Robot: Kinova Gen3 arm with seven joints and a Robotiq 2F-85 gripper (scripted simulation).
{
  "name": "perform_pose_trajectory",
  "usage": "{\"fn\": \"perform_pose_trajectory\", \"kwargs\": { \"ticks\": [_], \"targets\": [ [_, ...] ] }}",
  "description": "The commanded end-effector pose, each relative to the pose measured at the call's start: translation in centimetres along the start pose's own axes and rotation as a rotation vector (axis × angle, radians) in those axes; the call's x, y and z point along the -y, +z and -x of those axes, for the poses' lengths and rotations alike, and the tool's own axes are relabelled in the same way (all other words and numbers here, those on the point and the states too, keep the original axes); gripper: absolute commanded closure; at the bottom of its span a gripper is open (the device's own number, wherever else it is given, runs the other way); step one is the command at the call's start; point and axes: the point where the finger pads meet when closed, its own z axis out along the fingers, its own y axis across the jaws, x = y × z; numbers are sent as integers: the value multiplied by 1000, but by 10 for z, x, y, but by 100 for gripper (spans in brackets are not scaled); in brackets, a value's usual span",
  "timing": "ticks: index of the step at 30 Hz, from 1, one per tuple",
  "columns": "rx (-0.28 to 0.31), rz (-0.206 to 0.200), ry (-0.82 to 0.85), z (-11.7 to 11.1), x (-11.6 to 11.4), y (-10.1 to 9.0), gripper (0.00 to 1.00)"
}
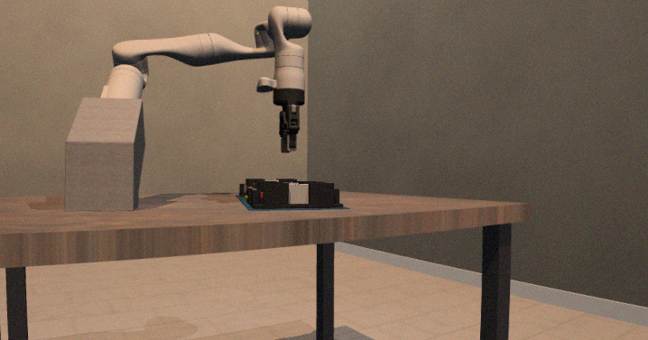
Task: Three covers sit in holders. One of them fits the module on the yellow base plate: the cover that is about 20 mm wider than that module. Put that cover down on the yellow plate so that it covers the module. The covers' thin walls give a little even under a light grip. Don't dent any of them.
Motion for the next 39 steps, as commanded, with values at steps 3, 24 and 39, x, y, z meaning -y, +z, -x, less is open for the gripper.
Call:
{"fn": "perform_pose_trajectory", "kwargs": {
  "ticks": [3,24,39],
  "targets": [
    [2,-1,0,0,-2,-1,0],
    [2,-1,0,0,-8,-1,0],
    [2,-1,0,0,-11,3,0]
  ]
}}
